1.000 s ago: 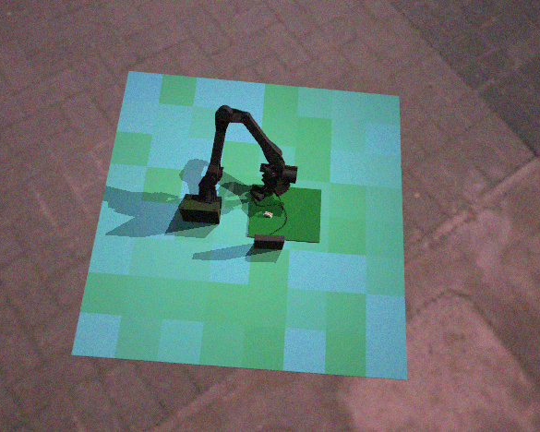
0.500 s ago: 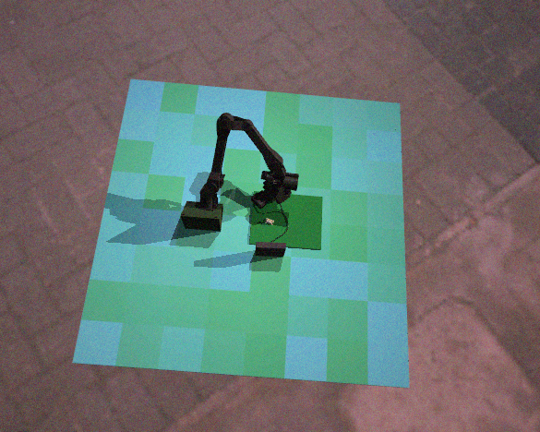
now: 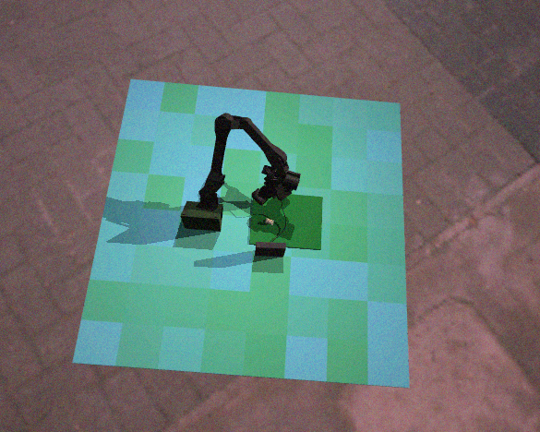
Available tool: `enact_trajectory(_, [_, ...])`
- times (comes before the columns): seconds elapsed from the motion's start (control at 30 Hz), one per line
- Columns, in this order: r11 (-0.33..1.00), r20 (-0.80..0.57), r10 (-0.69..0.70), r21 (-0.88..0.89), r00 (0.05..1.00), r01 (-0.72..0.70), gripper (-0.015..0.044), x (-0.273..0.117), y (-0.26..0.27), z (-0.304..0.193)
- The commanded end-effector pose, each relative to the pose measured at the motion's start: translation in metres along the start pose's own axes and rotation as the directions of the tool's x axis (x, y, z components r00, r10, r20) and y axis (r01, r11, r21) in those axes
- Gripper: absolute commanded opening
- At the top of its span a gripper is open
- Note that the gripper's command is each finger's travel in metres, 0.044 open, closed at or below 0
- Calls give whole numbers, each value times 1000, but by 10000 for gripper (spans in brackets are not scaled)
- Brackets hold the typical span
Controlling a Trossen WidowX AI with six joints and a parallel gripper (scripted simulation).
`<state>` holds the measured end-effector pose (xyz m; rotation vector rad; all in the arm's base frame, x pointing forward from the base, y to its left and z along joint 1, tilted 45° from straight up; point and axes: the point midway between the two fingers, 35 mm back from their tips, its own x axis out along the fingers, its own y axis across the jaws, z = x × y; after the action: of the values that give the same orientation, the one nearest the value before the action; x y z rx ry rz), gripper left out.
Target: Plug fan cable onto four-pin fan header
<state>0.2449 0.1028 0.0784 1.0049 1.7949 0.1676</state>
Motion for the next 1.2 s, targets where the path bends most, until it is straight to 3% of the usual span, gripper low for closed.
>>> enact_trajectory(0.0, [1000,-3,-8,-15,1000,8,0,-5,-1,-1])
enact_trajectory(0.5, [891,0,-11,-453,1000,9,0,-5,-77,73])
enact_trajectory(1.17, [887,0,-10,-461,1000,9,0,-6,-81,70])
